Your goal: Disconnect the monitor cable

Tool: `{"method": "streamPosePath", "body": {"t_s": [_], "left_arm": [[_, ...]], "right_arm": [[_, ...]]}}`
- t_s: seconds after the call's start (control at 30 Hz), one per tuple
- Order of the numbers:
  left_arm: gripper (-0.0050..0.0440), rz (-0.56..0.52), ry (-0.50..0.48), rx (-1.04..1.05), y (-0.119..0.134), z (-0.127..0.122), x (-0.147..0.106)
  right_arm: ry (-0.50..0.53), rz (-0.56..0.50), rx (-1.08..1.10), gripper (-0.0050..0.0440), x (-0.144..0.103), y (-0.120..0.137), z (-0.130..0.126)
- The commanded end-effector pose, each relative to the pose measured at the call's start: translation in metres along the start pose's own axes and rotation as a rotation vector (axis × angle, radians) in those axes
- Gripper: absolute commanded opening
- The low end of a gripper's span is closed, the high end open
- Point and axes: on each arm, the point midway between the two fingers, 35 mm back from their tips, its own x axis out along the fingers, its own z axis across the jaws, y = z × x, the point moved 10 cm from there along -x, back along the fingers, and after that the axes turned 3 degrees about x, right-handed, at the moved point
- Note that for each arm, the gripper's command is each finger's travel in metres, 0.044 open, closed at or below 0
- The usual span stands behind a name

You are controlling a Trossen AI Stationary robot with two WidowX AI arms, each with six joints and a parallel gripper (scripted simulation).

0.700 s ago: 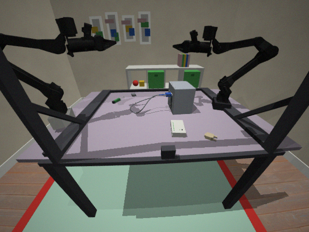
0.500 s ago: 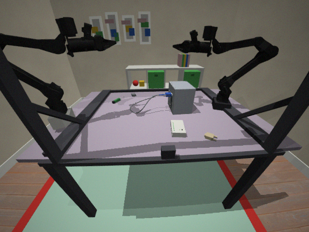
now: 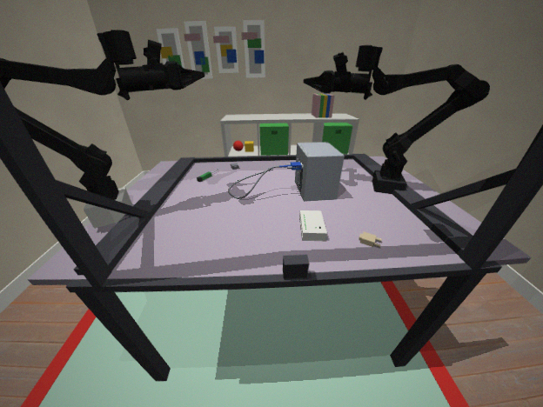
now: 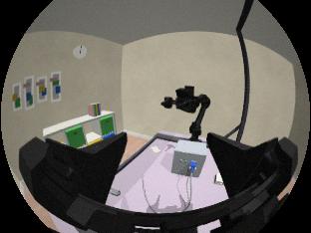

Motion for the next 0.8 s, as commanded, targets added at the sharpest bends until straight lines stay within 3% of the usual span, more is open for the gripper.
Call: {"method": "streamPosePath", "body": {"t_s": [0.0,0.4,0.77], "left_arm": [[0.044,-0.015,0.002,0.0,-0.005,0.0,0.001],[0.044,0.006,0.054,0.003,0.002,-0.009,0.032],[0.044,0.056,0.187,0.01,0.042,-0.039,0.109]], "right_arm": [[-0.001,-0.018,0.0,0.044,-0.002,-0.007,-0.001],[-0.001,-0.012,-0.009,0.044,-0.017,-0.021,-0.029],[0.0,0.008,-0.019,0.044,-0.076,-0.052,-0.068]]}}
